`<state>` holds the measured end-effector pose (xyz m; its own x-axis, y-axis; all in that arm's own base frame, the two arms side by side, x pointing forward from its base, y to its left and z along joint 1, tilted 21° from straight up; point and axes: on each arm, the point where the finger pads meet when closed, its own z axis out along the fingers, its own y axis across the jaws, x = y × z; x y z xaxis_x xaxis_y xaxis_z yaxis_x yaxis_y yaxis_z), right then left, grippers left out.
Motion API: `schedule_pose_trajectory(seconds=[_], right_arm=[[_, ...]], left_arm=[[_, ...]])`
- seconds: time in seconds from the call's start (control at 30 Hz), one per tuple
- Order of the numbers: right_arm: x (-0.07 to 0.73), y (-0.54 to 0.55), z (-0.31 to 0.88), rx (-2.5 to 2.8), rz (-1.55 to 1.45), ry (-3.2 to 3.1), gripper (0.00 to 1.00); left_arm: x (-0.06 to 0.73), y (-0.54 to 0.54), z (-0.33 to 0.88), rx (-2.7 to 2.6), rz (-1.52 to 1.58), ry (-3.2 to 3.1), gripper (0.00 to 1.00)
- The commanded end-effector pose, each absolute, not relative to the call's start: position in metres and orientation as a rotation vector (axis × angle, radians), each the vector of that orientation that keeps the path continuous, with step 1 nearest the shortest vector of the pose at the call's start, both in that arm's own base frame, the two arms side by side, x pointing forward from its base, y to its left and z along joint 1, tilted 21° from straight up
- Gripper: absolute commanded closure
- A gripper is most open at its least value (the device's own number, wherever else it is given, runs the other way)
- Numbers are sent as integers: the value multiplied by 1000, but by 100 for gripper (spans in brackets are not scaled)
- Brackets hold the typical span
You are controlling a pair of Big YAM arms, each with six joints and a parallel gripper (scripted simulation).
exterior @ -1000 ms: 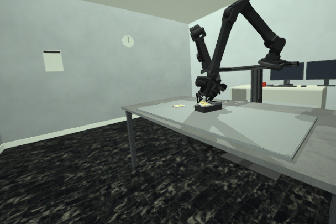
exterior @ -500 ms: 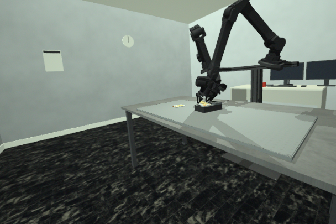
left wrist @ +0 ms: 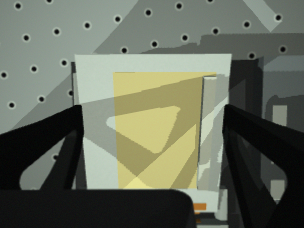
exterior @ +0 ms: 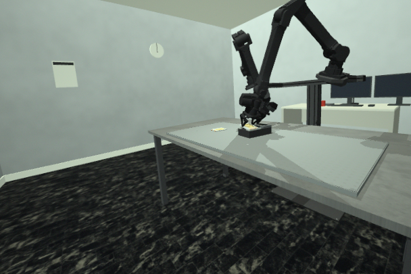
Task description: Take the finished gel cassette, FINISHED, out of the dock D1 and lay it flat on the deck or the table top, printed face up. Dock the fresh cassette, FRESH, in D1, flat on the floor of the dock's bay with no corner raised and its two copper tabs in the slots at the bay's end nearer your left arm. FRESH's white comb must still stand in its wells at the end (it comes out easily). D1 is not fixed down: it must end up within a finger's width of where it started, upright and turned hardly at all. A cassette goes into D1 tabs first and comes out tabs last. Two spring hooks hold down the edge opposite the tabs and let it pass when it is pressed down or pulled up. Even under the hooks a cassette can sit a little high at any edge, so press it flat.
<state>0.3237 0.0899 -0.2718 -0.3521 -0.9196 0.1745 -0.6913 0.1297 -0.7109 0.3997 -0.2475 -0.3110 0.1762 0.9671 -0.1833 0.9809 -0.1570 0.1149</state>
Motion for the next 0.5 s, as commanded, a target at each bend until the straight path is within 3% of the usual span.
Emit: schedule_pose_trajectory(seconds=[0.0,0.47], right_arm=[[291,61,-313,-1680,-1045,2187,100],[291,61,-313,-1680,-1045,2187,100]], left_arm=[[403,-244,-305,2232,-96,1888,100],[403,-242,-304,2232,-96,1888,100]])
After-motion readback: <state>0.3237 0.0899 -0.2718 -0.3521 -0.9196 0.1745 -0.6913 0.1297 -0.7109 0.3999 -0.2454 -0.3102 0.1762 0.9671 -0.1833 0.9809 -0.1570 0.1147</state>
